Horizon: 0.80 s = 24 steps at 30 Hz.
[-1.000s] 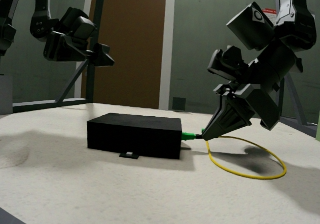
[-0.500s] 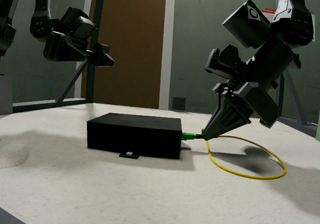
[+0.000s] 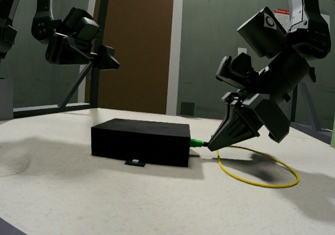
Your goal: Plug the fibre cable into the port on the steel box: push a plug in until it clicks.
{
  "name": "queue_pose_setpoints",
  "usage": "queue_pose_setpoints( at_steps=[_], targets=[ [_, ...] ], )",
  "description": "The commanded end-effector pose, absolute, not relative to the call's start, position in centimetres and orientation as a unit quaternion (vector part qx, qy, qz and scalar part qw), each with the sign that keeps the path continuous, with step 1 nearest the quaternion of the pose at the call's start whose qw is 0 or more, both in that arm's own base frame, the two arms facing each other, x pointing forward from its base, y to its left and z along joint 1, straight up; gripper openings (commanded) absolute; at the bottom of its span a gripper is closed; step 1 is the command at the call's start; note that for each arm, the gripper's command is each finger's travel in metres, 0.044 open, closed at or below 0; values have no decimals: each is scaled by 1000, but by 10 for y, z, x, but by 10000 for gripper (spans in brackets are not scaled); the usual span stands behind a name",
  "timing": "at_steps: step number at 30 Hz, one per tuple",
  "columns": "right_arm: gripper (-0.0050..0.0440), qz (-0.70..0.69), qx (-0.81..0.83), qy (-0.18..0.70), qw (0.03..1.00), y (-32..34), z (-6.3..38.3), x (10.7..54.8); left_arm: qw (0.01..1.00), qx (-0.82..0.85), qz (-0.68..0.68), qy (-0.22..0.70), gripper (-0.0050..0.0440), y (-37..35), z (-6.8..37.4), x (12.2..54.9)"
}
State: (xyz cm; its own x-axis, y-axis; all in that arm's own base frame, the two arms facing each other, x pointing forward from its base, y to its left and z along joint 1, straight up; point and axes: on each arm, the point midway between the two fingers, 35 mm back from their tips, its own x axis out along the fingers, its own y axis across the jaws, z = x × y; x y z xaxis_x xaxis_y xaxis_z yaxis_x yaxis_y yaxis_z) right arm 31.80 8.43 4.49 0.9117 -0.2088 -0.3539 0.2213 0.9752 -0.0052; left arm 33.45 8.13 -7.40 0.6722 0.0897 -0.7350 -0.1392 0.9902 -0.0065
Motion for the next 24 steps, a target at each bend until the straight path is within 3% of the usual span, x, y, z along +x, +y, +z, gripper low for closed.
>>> queue_pose_setpoints(
  at_steps=[1, 5, 6, 10, 24],
  targets=[
    [440, -109, 26, 169, 979, 87, 52, 321, 929, -22, 57, 364, -50, 85, -67, 371],
    [440, -109, 26, 169, 979, 87, 52, 321, 929, -22, 57, 364, -50, 85, -67, 371],
    [440, -109, 26, 169, 979, 87, 52, 321, 929, -22, 57, 364, 24, 85, -67, 371],
    [440, -109, 26, 169, 979, 87, 52, 321, 931, -21, 57, 359, 116, 86, -63, 369],
    [440, -109, 26, 169, 979, 87, 52, 321, 931, -21, 59, 359, 116, 85, -52, 352]
  ],
)
